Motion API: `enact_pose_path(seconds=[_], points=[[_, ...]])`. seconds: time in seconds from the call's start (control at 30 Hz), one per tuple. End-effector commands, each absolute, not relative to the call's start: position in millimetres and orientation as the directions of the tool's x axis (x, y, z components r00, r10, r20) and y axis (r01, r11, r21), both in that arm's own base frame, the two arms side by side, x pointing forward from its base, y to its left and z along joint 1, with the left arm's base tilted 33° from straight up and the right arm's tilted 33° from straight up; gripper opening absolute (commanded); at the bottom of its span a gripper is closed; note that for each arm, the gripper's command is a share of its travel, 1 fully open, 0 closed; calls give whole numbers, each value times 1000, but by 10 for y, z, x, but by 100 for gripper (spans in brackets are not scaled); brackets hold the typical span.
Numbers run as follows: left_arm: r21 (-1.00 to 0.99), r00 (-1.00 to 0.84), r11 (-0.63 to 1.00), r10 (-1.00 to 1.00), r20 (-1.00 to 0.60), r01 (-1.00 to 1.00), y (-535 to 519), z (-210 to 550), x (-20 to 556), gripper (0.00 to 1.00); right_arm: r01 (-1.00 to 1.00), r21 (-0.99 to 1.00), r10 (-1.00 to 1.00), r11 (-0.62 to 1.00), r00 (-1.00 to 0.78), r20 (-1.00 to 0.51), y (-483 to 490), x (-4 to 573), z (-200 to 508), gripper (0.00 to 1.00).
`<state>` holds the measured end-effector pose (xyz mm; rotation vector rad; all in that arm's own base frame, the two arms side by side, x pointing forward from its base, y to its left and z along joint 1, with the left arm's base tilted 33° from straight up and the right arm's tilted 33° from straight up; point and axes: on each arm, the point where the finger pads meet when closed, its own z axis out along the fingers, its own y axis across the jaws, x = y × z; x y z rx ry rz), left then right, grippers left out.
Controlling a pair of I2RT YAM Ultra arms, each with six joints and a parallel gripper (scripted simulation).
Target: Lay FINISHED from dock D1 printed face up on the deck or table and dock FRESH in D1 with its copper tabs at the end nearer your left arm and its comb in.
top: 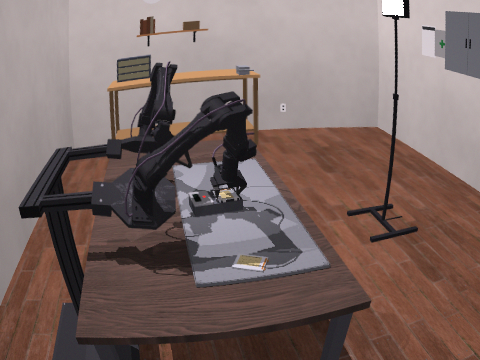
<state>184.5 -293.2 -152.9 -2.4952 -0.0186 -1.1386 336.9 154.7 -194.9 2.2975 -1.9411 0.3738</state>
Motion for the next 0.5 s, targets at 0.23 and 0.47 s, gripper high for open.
enact_pose_path(seconds=[0.23,0.47], points=[[-332,673,-927,-135,727,173,-3063,-1380,1796,0,-981,-83,-957,-177,152,249,1580,3387,-1929,0],[-332,673,-927,-135,727,173,-3093,-1326,1786,0,-981,-83,-957,-177,152,249,1580,3387,-1929,0]])
